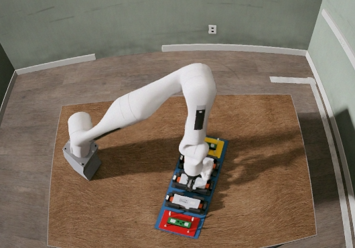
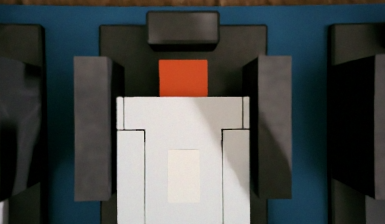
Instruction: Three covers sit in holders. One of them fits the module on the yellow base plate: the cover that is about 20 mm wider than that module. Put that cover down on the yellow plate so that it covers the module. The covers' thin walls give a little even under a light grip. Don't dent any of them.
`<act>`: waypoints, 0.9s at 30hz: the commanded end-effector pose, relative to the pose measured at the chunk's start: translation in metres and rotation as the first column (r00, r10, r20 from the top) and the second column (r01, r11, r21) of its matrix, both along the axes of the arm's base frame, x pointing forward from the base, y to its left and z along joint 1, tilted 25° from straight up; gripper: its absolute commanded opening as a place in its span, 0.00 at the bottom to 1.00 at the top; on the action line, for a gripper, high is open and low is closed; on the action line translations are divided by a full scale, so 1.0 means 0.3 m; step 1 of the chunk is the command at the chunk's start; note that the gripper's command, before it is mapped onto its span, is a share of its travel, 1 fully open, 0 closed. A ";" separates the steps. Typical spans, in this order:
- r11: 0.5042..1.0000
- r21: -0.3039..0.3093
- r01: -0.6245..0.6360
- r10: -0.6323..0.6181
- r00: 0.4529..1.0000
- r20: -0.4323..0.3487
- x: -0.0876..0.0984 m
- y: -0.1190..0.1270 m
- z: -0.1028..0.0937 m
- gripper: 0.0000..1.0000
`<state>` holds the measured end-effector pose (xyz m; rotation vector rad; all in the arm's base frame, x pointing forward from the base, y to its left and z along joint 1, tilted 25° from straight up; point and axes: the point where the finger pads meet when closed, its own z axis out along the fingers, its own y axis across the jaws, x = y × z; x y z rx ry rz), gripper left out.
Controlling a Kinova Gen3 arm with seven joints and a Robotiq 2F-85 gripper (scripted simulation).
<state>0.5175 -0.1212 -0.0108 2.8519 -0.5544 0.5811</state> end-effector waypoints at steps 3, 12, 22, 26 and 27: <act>1.000 0.000 0.000 0.000 1.000 0.001 0.004 -0.001 -0.004 1.00; 1.000 0.000 0.000 0.000 1.000 0.002 0.013 -0.008 -0.028 1.00; 1.000 0.000 0.000 0.000 1.000 0.001 0.017 -0.011 -0.040 1.00; 1.000 0.000 0.000 0.000 1.000 0.001 0.022 -0.014 -0.053 1.00; 1.000 0.000 0.000 0.000 1.000 0.001 0.023 -0.015 -0.056 1.00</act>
